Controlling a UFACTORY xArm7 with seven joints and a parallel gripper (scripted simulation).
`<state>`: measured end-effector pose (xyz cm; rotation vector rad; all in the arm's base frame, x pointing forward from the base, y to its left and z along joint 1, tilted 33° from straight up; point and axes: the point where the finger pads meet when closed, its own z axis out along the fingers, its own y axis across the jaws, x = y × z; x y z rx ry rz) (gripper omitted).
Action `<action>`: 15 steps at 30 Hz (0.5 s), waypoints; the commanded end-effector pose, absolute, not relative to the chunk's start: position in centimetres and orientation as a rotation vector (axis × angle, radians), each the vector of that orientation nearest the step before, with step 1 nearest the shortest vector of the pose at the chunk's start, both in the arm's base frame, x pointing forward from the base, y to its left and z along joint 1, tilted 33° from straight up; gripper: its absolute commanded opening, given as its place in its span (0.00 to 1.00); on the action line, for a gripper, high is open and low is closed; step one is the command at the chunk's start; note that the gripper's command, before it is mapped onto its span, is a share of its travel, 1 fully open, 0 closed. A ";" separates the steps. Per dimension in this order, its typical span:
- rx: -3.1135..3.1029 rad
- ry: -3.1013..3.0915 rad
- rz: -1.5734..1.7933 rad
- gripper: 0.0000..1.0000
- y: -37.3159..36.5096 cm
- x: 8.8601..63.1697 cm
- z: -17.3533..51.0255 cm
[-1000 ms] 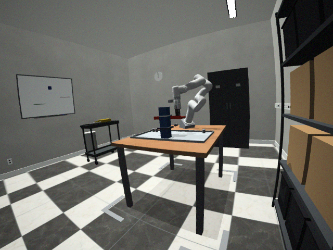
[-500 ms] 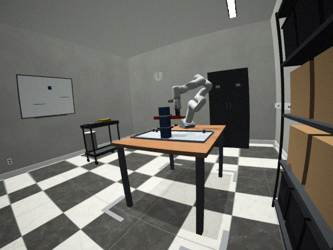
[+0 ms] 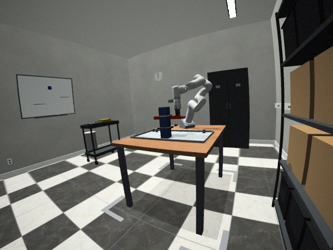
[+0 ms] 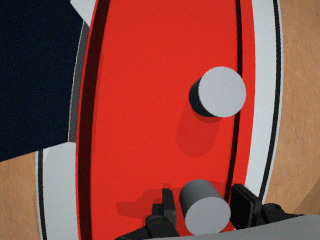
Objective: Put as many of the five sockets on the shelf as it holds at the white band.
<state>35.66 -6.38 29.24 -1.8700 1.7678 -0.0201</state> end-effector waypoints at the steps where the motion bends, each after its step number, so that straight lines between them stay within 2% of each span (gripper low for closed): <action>1: -1.868 1.768 -0.025 0.52 -6.5 35.7 29.5; 15: -1.868 1.768 -0.025 0.52 -7.3 34.8 31.3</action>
